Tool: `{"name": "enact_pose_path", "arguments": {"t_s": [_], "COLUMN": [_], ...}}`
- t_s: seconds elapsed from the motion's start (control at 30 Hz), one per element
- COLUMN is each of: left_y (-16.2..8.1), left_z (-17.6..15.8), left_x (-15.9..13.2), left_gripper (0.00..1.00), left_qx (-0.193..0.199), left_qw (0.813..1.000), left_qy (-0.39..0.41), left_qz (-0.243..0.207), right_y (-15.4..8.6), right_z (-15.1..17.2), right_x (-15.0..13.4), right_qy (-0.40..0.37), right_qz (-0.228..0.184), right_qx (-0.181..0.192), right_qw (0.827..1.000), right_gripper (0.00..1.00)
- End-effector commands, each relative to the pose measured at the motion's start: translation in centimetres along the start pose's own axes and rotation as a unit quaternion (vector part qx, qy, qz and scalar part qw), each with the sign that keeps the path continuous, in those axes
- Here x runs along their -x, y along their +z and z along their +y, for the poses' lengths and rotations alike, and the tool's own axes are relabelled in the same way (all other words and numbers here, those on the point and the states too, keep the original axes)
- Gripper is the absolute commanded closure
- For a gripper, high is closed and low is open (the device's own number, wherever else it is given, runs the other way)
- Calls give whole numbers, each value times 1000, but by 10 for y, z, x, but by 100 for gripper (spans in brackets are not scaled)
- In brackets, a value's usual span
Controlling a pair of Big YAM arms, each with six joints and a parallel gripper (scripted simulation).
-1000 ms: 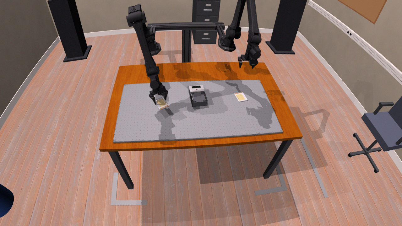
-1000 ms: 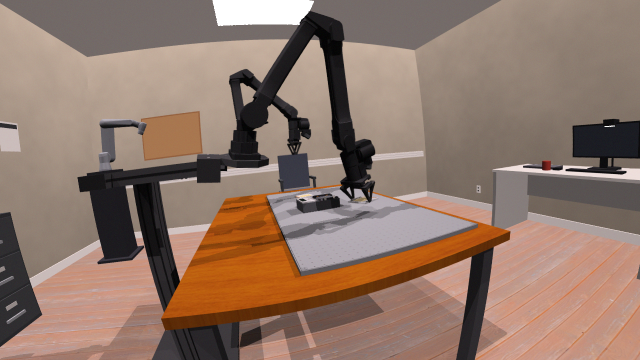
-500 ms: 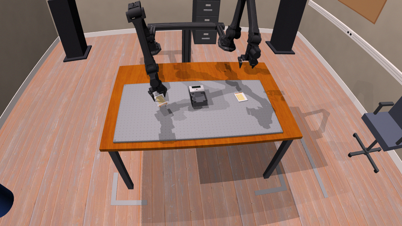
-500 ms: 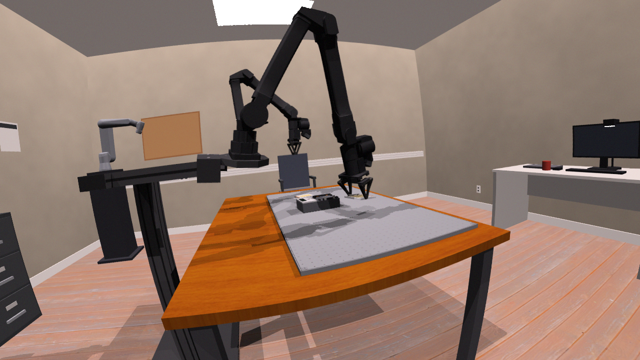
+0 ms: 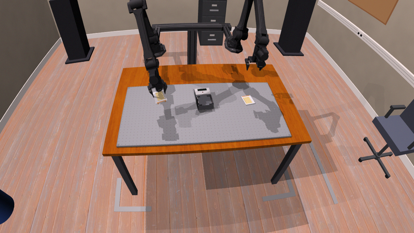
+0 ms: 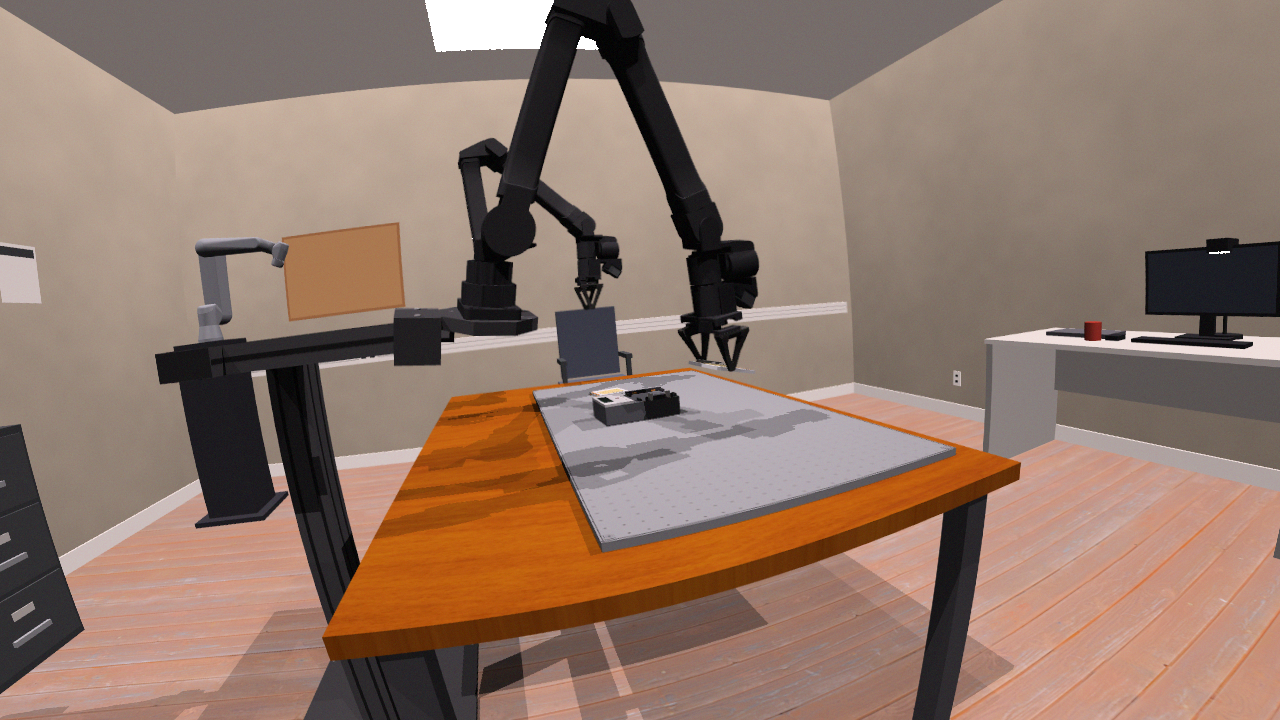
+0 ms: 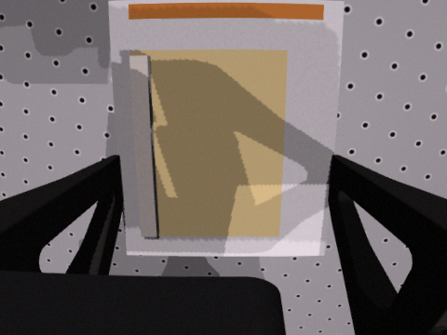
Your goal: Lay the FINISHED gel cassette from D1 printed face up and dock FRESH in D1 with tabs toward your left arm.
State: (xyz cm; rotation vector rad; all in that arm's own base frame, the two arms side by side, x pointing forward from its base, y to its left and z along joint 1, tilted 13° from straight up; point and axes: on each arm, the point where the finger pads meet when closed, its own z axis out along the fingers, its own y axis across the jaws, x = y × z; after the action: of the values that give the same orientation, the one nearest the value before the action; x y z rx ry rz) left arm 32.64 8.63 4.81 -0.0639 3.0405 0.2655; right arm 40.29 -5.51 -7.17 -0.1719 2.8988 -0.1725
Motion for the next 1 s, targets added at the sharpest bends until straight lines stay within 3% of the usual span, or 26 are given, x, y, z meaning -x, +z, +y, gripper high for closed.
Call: {"name": "enact_pose_path", "arguments": {"t_s": [0.0,0.9,0.97], "left_y": [-13,-13,-13], "left_z": [0,0,0], "left_x": [17,17,17], "left_gripper": [0,0,0], "left_qx": [3,3,3], "left_qw": [1000,1000,1000], "left_qy": [-2,-2,-2], "left_qz": [-16,-16,-16], "right_y": [-28,-136,-136], "right_z": [-17,-47,-47], "right_x": [20,-34,-34], "right_qy": [30,152,152], "right_qz": [-18,59,59], "right_qx": [-7,-13,-13], "right_qw": [999,987,987], "right_gripper": [100,100,100]}}
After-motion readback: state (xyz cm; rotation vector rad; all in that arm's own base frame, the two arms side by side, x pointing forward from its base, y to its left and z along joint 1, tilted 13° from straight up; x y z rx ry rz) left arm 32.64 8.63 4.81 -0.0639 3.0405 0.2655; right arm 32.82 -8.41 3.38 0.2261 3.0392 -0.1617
